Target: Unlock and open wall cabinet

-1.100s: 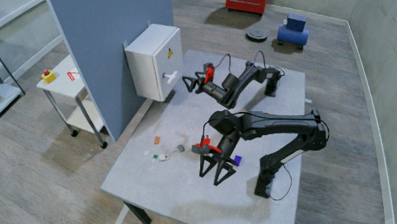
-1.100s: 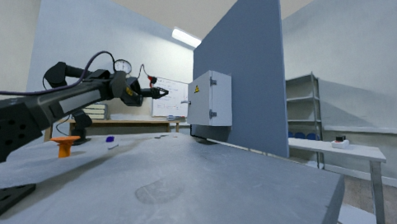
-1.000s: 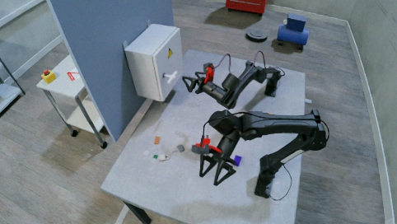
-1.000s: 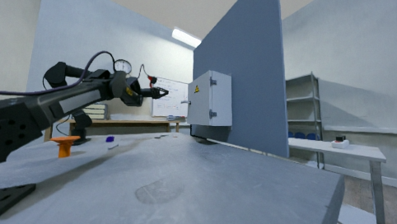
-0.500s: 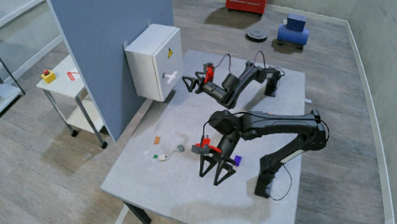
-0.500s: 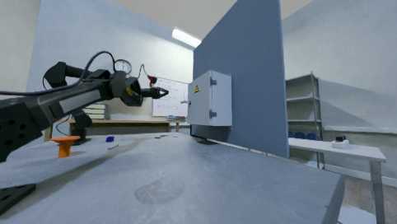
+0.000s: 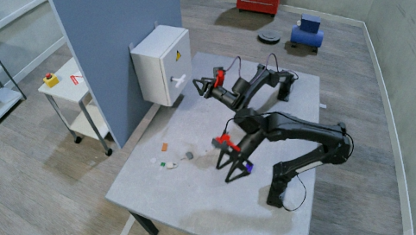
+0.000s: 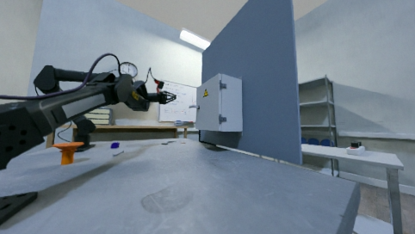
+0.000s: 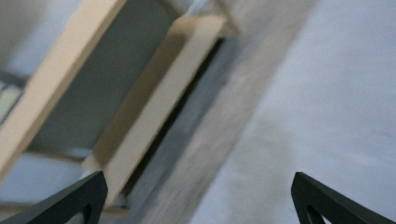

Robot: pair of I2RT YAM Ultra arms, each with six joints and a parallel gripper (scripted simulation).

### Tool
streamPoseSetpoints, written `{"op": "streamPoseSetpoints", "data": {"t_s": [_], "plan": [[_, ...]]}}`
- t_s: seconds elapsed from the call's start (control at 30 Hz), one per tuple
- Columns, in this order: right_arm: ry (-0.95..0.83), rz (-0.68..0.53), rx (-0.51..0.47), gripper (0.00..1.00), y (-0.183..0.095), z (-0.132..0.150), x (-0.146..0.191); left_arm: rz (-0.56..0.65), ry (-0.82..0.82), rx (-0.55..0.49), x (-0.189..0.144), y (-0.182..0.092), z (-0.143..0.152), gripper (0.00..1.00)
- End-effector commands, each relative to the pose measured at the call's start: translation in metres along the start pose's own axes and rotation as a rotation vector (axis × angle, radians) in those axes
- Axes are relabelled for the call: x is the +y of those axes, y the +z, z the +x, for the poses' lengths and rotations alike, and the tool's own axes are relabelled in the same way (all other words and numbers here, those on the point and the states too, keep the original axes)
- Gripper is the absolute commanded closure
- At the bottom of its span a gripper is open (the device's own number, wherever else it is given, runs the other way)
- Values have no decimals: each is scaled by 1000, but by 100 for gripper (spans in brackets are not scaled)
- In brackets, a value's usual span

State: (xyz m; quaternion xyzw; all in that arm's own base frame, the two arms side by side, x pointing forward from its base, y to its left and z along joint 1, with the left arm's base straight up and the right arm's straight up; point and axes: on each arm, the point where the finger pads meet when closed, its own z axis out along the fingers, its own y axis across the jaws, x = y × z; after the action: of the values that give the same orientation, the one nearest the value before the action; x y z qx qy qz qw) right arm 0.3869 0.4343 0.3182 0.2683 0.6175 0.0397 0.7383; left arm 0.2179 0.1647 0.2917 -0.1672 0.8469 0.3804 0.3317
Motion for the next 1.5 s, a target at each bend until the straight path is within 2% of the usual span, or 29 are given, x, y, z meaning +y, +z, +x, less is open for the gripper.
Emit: {"op": "streamPoseSetpoints", "data": {"t_s": [0.0,0.13,0.17,0.23,0.37,0.5,0.57,0.73,0.93,1.13,1.47], "plan": [[73,-22,25,36,8,-15,3,133,-46,-55,-8,-29,-13,0],[130,-25,34,36,10,-16,4,379,-69,-199,-33,-80,-32,0],[105,-25,39,36,10,3,3,426,-78,-240,-36,-91,-39,0],[129,-26,41,36,11,2,3,528,-91,-319,-44,-115,-50,0],[176,-23,45,36,14,3,3,692,-110,-439,-56,-153,-67,0],[238,-32,48,36,17,5,5,830,-106,-514,-72,-180,-76,0],[238,-32,48,36,17,5,5,830,-106,-514,-72,-180,-76,0],[353,-53,56,36,23,8,8,962,-90,-571,-90,-202,-77,0],[462,-71,70,36,30,11,8,1053,-82,-618,-99,-221,-80,0],[525,-81,87,36,35,17,5,1091,-78,-636,-103,-229,-81,0],[745,-101,181,36,47,29,-9,1154,-75,-669,-108,-242,-83,0]]}}
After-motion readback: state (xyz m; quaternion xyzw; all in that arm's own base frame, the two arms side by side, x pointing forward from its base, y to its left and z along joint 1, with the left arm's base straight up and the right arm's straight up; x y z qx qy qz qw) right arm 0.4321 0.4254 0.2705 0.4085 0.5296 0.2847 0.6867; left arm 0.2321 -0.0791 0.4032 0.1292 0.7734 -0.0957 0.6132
